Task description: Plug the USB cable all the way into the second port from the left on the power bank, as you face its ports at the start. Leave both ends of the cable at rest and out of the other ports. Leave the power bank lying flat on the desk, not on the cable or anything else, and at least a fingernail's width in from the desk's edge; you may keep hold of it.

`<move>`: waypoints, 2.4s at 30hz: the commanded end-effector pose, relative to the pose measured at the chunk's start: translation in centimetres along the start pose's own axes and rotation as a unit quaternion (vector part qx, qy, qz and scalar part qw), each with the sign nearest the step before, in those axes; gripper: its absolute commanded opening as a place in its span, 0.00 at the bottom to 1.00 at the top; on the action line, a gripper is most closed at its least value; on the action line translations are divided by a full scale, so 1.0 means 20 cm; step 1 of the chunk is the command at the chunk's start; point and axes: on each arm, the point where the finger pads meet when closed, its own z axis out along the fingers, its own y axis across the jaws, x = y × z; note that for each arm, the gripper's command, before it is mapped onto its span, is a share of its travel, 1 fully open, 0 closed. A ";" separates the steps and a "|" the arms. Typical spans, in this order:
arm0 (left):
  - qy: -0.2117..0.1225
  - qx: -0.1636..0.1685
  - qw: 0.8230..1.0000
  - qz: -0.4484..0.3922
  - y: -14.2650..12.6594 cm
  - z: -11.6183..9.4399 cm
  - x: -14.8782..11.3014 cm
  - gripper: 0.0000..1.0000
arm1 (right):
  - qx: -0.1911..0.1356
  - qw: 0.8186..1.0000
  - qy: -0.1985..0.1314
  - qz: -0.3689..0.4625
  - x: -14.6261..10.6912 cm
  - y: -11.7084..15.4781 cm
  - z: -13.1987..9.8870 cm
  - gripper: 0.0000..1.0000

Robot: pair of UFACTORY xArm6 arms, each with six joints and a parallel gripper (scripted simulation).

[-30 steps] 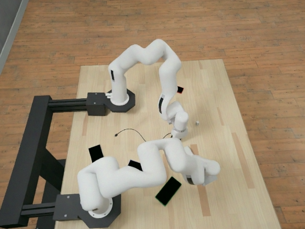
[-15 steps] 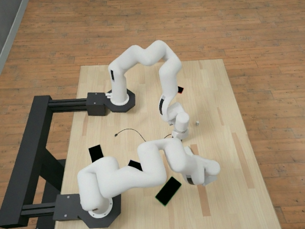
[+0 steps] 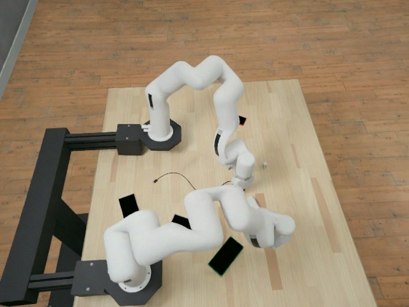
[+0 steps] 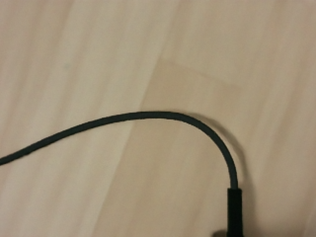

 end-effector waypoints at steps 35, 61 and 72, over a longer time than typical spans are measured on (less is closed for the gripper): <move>-0.002 -0.002 1.000 -0.003 0.01 -0.01 -0.12 0.00 | 0.002 1.000 0.000 -0.001 0.00 -0.01 -0.01 0.00; -0.002 -0.002 1.000 -0.003 0.01 -0.01 -0.12 0.00 | 0.002 1.000 0.000 -0.001 0.00 -0.01 -0.01 0.00; -0.002 -0.002 1.000 -0.003 0.01 -0.01 -0.12 0.00 | 0.002 1.000 0.000 -0.001 0.00 -0.01 -0.01 0.00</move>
